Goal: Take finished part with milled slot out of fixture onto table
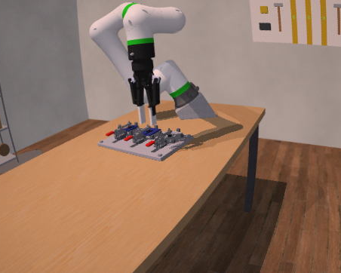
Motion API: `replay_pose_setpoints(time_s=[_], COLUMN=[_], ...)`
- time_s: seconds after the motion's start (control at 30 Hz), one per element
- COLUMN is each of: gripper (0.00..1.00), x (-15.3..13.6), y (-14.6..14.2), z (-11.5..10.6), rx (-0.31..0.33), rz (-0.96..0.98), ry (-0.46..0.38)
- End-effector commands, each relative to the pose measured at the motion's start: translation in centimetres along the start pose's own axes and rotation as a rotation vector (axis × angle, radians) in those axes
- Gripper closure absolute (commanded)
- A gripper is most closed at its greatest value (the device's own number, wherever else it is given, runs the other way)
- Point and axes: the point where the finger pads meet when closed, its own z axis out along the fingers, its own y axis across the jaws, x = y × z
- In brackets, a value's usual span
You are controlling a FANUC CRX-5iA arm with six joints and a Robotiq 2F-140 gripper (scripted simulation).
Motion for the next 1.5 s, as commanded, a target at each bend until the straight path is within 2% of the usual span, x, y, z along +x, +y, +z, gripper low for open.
replay_pose_setpoints(time_s=[0.0, 0.5, 0.97, 1.47], gripper=[0.72, 0.72, 0.72, 0.72], x=[0.0, 0.0, 0.0, 0.0], y=[0.0, 0.0, 0.0, 0.0], z=[0.0, 1.9, 5.9, 6.4], rx=[0.0, 0.0, 0.0, 0.0], rz=[0.0, 0.0, 0.0, 0.0], ry=[0.0, 0.0, 0.0, 0.0])
